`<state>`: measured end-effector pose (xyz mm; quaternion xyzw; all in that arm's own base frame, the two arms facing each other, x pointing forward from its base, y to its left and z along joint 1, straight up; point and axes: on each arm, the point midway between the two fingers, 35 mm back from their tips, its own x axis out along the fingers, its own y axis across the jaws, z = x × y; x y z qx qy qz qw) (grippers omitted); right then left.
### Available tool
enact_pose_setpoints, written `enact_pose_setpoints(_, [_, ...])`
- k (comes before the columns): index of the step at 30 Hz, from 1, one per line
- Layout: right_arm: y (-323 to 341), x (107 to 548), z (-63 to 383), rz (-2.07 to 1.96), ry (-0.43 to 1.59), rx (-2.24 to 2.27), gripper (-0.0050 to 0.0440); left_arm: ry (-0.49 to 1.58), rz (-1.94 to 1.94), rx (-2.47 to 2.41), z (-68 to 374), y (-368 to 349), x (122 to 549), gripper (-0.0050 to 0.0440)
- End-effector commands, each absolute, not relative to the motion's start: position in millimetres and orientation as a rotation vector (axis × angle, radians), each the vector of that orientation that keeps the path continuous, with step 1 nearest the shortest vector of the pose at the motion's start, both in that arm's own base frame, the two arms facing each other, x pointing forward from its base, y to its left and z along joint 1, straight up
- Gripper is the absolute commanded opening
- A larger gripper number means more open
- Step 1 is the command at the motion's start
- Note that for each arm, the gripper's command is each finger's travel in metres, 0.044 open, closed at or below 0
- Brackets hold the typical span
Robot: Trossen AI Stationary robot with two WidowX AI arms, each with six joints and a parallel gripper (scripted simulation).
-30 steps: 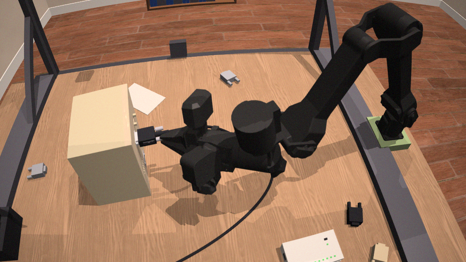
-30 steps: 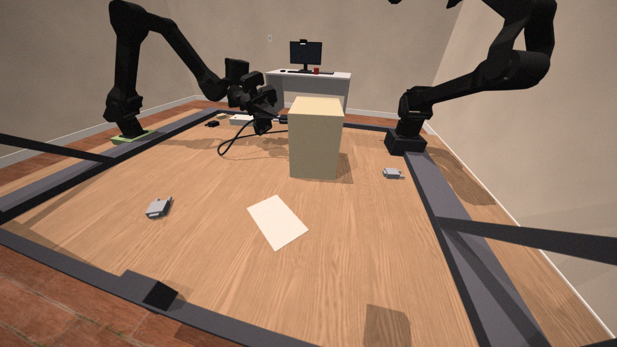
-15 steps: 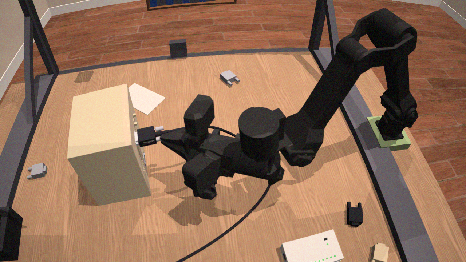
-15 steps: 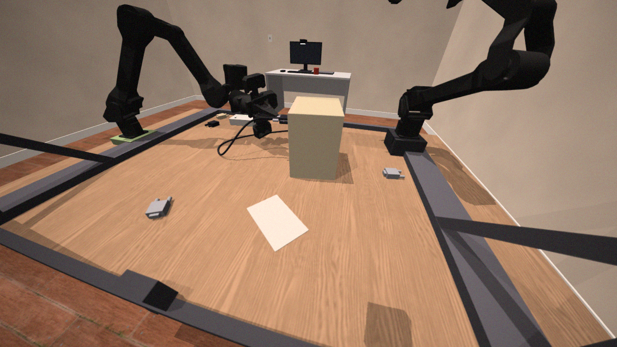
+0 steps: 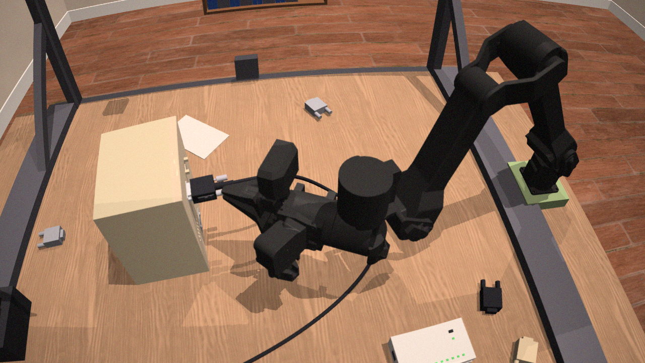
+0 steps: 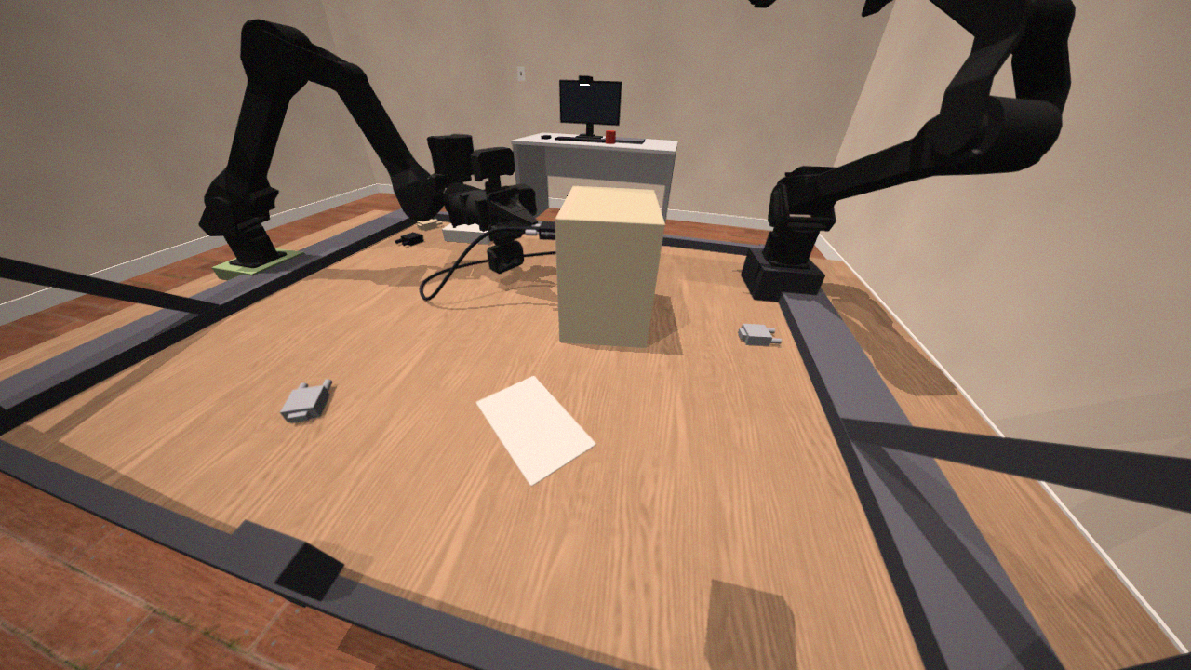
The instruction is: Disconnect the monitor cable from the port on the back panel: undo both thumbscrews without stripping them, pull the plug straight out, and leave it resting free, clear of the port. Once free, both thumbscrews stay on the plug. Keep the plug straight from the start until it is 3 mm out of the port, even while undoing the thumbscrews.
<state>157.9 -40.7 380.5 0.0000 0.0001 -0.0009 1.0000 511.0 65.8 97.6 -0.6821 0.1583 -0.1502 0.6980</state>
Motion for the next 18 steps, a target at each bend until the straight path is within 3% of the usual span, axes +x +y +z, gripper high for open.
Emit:
enact_pose_setpoints(1, [-39.5, 157.6, 383.2, 0.0, -0.001, -0.005, 0.044, 0.329, -0.353, -1.514, 108.4, 66.9, 512.5, 0.0096])
enact_pose_setpoints(10, [-39.5, 157.6, 383.2, 0.0, -0.001, -0.005, 0.044, 0.329, -0.353, -1.514, 108.4, 66.9, 512.5, 0.0312])
enact_pose_setpoints(12, [-39.5, 157.6, 383.2, 0.0, -0.001, -0.005, 0.044, 0.329, -0.353, -1.514, 108.4, 66.9, 512.5, 0.0312])
enact_pose_setpoints(18, [-39.5, 157.6, 383.2, 0.0, -0.001, -0.005, 0.044, 0.329, -0.353, -1.514, 108.4, 66.9, 512.5, 0.044])
